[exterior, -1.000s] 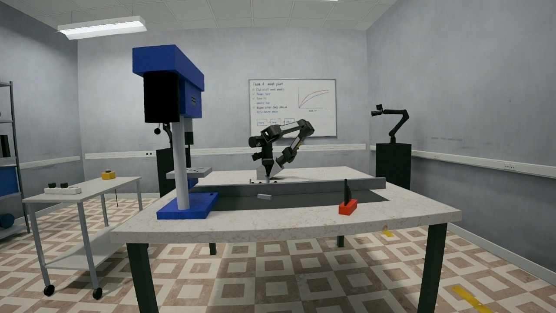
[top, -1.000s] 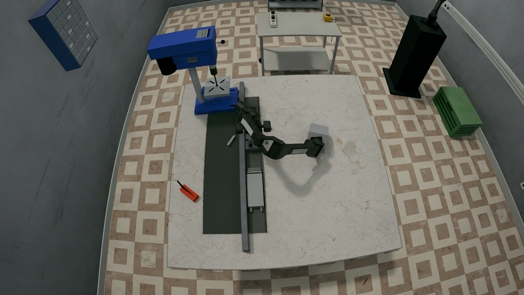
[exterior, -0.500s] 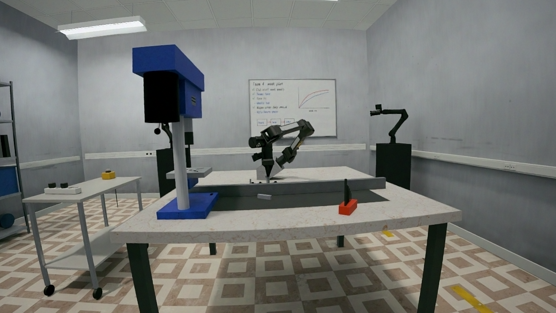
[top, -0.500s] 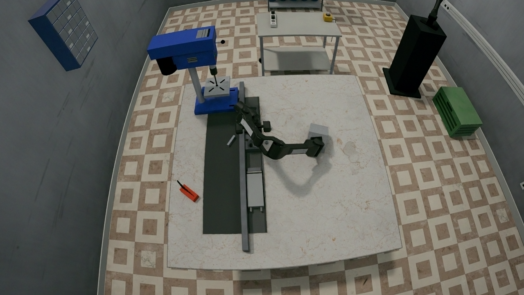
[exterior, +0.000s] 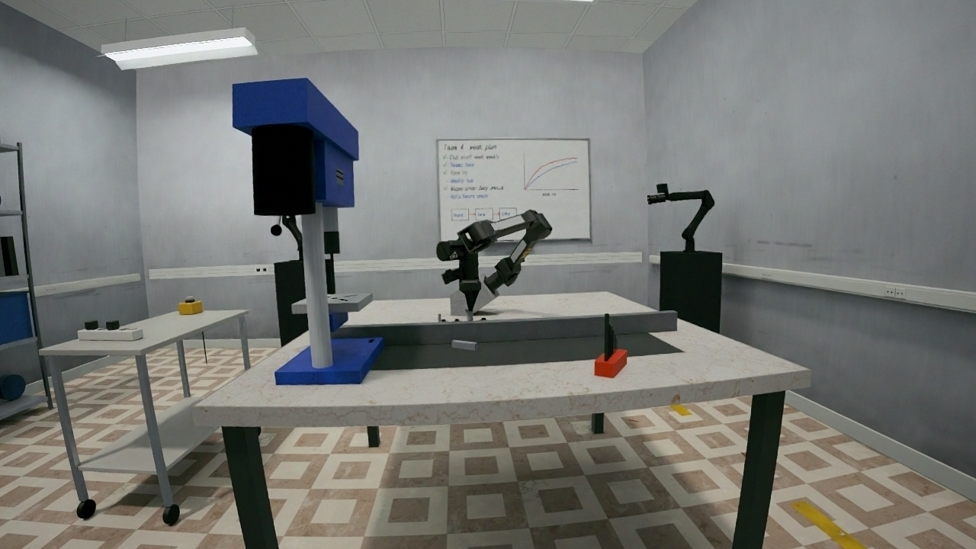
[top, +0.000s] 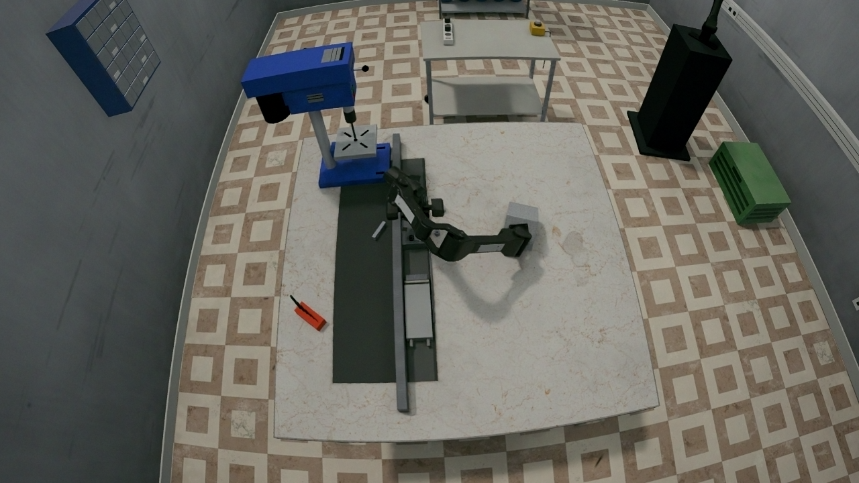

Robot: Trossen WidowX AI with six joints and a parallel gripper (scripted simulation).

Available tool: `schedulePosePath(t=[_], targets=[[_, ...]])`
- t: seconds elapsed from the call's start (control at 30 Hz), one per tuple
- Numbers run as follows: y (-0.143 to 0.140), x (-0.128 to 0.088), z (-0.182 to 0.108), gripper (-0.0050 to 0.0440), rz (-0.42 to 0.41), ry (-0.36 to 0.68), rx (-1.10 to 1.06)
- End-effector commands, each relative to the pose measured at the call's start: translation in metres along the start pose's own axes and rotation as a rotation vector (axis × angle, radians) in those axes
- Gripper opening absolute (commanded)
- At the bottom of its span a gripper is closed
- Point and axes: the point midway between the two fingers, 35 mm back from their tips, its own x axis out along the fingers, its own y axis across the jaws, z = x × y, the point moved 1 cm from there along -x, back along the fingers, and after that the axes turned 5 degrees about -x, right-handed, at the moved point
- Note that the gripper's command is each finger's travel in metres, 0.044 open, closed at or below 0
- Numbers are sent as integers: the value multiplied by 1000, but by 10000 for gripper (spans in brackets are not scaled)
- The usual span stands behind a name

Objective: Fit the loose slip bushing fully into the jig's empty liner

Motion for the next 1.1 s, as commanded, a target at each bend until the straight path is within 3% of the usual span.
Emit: schedulePosePath(t=[0.0, 1.07], targets=[[3, -3, -2, -50, 13, -8, -7], [4, 6, -3, -50, 13, -8, -11]])
